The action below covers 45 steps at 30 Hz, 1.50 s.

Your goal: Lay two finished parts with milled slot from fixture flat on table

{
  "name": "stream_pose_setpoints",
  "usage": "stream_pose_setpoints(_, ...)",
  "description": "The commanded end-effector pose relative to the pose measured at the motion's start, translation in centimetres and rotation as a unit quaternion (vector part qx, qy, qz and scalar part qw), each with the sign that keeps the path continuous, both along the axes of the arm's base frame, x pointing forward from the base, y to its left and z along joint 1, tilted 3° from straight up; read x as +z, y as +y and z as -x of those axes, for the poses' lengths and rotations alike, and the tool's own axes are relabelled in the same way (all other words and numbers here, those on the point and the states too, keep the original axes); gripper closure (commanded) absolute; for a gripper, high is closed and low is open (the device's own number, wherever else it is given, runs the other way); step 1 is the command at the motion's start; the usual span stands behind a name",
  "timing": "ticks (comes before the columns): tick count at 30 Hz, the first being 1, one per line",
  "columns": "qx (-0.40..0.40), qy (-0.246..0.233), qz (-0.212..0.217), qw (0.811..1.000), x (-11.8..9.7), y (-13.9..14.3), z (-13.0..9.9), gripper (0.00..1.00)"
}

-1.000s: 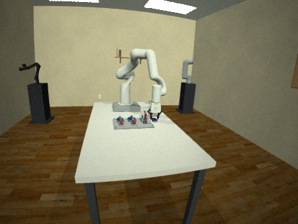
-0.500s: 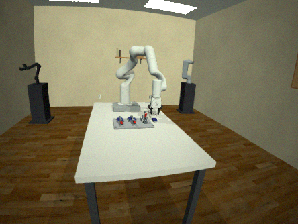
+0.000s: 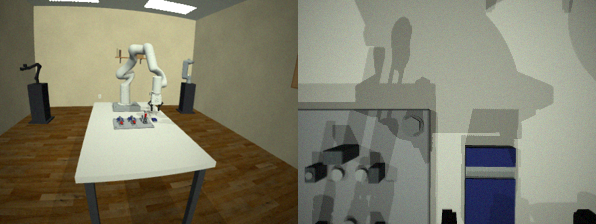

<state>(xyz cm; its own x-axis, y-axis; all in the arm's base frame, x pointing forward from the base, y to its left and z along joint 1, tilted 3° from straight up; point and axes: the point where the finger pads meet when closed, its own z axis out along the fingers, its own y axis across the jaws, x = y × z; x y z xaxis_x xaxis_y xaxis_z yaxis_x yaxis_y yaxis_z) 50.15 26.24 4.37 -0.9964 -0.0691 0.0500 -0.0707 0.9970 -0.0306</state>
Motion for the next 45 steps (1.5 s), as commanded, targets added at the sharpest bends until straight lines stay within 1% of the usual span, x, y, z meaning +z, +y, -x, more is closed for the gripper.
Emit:
stream_pose_setpoints(1, 0.000, -0.001, 0.000, 1.000, 0.3, 0.0, -0.1, 0.31)
stream_pose_setpoints(14, 0.000, -0.001, 0.000, 1.000, 0.3, 0.0, -0.1, 0.31)
stream_pose_setpoints(15, 0.000, -0.001, 0.000, 1.000, 0.3, 0.0, -0.1, 0.52)
stream_pose_setpoints(19, 0.000, -0.001, 0.000, 1.000, 0.6, 0.1, -0.1, 0.52)
stream_pose_setpoints(23, 0.000, -0.001, 0.000, 1.000, 1.7, 0.1, -0.2, 0.52)
stream_pose_setpoints(25, 0.000, -0.001, 0.000, 1.000, 1.7, 0.1, -0.2, 0.52)
stream_pose_setpoints(37, 0.000, -0.001, 0.000, 1.000, 8.0, 0.3, -0.4, 0.52)
stream_pose_setpoints(40, 0.000, -0.001, 0.000, 1.000, 9.0, 0.3, -0.5, 0.52)
stream_pose_setpoints(45, 0.000, -0.001, 0.000, 1.000, 9.4, 0.4, -0.5, 0.52)
